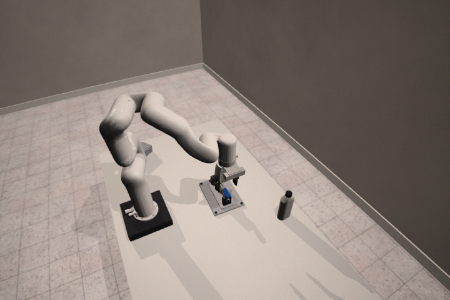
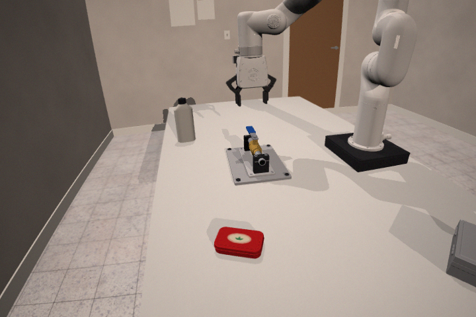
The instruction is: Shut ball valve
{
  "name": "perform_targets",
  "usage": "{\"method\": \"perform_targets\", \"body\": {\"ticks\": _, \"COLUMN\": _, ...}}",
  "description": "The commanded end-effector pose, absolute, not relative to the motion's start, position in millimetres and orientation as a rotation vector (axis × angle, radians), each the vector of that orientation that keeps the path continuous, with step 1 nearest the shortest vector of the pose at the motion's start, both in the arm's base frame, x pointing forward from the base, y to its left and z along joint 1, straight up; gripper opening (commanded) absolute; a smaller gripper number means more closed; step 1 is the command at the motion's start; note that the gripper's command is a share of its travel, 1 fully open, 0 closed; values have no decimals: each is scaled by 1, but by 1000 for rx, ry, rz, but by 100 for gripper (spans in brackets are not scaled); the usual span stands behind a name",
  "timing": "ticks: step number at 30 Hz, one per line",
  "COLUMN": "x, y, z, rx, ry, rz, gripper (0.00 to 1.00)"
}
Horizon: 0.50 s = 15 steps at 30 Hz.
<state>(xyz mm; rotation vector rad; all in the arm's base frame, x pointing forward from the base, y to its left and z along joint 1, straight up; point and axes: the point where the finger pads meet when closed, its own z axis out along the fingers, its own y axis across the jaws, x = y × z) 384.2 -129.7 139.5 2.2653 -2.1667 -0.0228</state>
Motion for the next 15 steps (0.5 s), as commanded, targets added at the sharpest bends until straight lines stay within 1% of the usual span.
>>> {"method": "perform_targets", "body": {"ticks": 1, "x": 396, "y": -114, "z": 137, "rx": 2206, "ry": -2236, "rz": -2, "gripper": 100}}
{"method": "perform_targets", "body": {"ticks": 7, "x": 396, "y": -114, "z": 137, "rx": 2204, "ry": -2238, "rz": -2, "gripper": 100}}
{"method": "perform_targets", "body": {"ticks": 8, "x": 396, "y": -114, "z": 137, "rx": 2204, "ry": -2238, "rz": -2, "gripper": 0}}
{"method": "perform_targets", "body": {"ticks": 15, "x": 396, "y": -114, "z": 137, "rx": 2204, "ry": -2238, "rz": -2, "gripper": 0}}
